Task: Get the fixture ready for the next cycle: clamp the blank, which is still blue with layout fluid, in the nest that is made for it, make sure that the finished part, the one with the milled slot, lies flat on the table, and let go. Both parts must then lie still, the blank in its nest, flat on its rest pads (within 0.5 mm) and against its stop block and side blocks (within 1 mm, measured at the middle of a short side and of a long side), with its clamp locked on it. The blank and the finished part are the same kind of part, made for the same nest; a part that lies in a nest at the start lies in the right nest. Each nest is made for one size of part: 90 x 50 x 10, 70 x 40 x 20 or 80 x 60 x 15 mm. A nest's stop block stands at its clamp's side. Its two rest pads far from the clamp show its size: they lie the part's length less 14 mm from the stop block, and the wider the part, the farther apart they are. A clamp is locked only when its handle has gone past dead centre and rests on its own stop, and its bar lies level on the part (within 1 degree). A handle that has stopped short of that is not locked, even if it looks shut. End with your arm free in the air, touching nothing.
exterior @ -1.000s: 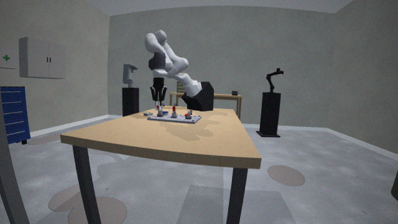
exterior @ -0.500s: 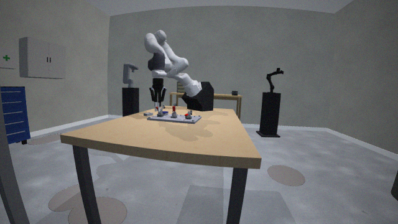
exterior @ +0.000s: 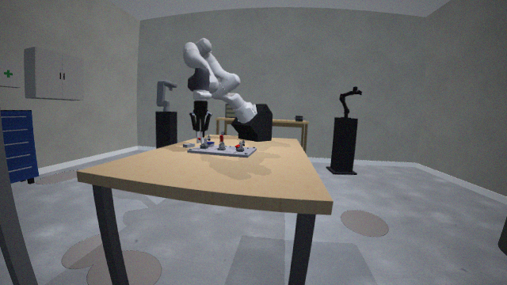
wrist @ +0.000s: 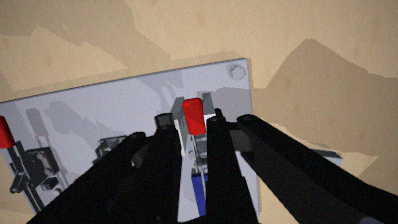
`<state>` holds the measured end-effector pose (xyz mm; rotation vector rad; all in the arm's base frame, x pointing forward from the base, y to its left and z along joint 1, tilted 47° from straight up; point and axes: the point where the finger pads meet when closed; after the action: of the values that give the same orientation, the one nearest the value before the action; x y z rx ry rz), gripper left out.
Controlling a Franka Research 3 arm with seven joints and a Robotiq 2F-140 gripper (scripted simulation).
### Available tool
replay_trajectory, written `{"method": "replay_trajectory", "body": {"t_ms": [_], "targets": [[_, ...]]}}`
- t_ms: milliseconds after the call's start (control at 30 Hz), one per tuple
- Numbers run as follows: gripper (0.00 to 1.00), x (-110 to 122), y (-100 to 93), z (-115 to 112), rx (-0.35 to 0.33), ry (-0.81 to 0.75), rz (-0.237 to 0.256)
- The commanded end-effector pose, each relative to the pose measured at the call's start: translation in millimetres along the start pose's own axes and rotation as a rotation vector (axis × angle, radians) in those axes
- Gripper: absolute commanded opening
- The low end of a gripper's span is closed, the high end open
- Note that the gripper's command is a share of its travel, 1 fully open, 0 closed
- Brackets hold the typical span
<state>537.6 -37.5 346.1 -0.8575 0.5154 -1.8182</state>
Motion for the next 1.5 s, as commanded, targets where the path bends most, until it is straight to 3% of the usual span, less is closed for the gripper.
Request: {"method": "replay_trajectory", "body": {"t_ms": [0, 1467], "targets": [[0.00, -0.5, 2.7, 2.7, 0.004, 0.001, 0.003], [0.00, -1.2, 11.9, 7.0, 0.004, 0.001, 0.003]]}}
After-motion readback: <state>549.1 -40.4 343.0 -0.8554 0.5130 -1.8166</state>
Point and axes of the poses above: the point where the finger pads meet when closed, its own y axis out along the fingers, its own x axis across the jaws, z = x × y, and after that the axes turned 9 degrees about y, right-handed
